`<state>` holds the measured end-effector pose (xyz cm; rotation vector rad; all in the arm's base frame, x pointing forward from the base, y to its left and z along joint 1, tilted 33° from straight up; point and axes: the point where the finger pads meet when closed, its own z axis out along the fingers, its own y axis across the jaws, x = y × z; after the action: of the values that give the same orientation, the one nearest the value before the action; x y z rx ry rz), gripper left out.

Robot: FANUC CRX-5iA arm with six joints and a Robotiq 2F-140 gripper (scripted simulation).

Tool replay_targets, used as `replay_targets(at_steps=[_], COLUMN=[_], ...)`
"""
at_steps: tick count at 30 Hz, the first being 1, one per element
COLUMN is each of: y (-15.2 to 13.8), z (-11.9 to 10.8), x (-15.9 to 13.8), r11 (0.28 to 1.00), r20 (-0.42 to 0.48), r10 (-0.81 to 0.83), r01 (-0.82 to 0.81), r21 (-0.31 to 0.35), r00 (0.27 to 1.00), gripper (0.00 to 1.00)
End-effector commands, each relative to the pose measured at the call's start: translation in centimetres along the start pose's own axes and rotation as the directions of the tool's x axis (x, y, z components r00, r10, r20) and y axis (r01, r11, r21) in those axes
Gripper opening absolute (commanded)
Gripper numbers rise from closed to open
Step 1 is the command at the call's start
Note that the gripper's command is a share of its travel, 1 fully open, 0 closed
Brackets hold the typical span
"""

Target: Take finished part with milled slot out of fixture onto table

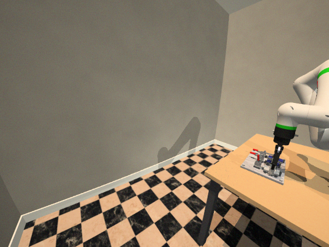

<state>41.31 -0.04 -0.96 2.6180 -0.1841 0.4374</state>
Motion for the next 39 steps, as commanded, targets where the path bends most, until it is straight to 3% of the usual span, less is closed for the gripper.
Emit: replay_targets(at_steps=[1,2,39], y=[-0.02,-0.02,-0.02], z=[-0.01,-0.01,0.01], x=[0.01,0.01,-0.01], r11=[1.000,1.000,1.000], r20=[0.000,0.000,0.000], r10=[0.000,0.000,0.000], r01=[0.000,0.000,0.000], r21=[0.000,0.000,0.000], r00=[1.000,1.000,1.000], gripper=[0.58,0.00,0.00])
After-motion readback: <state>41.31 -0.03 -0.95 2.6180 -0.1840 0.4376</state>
